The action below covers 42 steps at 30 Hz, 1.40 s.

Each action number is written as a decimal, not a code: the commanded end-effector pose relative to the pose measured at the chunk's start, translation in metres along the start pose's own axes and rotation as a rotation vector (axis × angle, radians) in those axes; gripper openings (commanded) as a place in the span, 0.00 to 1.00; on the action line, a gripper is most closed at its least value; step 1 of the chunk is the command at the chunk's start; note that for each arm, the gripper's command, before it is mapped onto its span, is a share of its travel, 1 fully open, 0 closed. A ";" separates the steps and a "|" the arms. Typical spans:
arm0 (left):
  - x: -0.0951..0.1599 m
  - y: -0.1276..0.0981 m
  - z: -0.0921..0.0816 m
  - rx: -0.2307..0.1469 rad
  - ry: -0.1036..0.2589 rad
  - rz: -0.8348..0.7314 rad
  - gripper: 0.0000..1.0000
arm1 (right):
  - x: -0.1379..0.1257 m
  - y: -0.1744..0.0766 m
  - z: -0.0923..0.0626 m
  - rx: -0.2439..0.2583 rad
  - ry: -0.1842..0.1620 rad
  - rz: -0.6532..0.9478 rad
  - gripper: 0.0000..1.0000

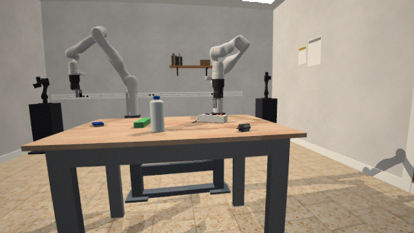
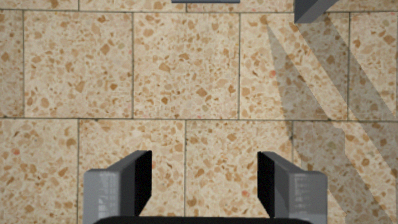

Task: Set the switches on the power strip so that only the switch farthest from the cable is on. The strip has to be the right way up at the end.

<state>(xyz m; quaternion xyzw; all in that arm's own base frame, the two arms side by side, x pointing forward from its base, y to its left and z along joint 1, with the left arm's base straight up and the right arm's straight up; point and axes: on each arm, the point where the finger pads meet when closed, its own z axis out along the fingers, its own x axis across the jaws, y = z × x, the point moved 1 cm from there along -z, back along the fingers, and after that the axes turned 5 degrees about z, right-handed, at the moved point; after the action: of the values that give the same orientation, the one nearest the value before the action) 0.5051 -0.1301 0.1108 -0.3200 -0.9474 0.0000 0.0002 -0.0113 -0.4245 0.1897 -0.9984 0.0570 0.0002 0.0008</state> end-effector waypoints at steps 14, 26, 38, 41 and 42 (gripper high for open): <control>0.000 0.000 -0.001 -0.001 -0.002 0.000 0.00 | 0.000 0.000 -0.001 -0.002 0.000 0.000 1.00; 0.000 0.000 -0.018 -0.001 -0.002 0.000 1.00 | 0.000 0.000 -0.001 -0.002 0.000 0.000 1.00; 0.000 0.000 -0.075 -0.001 -0.002 0.000 1.00 | 0.000 0.000 -0.001 -0.002 0.000 0.000 1.00; 0.000 0.000 -0.089 -0.001 -0.002 0.000 1.00 | 0.000 0.000 -0.001 -0.002 0.000 0.000 1.00; 0.000 0.000 -0.092 -0.001 -0.002 0.000 1.00 | 0.000 0.000 -0.001 -0.002 0.000 0.000 1.00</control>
<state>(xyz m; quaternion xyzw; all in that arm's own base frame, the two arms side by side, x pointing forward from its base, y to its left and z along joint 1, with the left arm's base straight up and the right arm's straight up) 0.5051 -0.1301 0.1956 -0.3199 -0.9475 0.0001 -0.0002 -0.0113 -0.4245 0.1897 -0.9984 0.0570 0.0002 0.0008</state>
